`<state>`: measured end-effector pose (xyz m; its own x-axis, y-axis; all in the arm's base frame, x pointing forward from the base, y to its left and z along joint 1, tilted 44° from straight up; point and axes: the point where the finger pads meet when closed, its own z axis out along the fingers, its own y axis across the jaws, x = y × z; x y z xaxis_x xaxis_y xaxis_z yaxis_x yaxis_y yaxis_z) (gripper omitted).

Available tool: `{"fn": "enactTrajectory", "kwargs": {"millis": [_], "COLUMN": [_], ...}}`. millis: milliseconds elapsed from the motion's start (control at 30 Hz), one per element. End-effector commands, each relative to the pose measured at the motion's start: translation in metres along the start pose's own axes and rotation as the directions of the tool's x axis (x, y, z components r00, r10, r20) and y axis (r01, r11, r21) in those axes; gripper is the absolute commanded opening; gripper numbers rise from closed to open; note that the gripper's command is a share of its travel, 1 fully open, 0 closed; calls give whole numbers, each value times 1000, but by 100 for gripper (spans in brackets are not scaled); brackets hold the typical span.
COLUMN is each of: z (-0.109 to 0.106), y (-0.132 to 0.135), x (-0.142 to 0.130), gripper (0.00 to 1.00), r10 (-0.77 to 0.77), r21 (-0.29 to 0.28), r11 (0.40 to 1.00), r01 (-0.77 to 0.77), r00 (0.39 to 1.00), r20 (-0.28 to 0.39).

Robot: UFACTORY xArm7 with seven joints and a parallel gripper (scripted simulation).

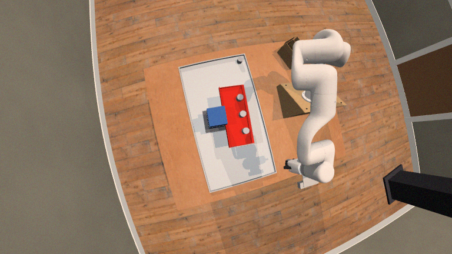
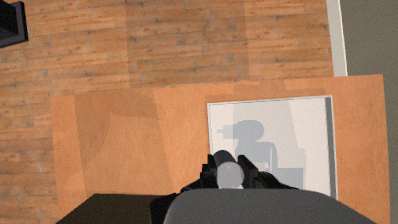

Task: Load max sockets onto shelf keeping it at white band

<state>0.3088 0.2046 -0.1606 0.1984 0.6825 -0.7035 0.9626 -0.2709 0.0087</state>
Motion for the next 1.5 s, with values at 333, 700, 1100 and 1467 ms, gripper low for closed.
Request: {"fn": "enactTrajectory", "kwargs": {"millis": [333,700,1100,1467], "z": [-13,-13,-19,-13], "y": [-4,-4,39,49], "x": [1,1,-101,-151], "gripper": [0,0,0,0], "r10": [0,0,-3,1], "r21": [-2,-2,-4,-2], "r11": [1000,1000,1000,1000], "r01": [0,0,3,-1], "r00": [1000,1000,1000,1000], "r20": [-4,-4,-9,-4]}}
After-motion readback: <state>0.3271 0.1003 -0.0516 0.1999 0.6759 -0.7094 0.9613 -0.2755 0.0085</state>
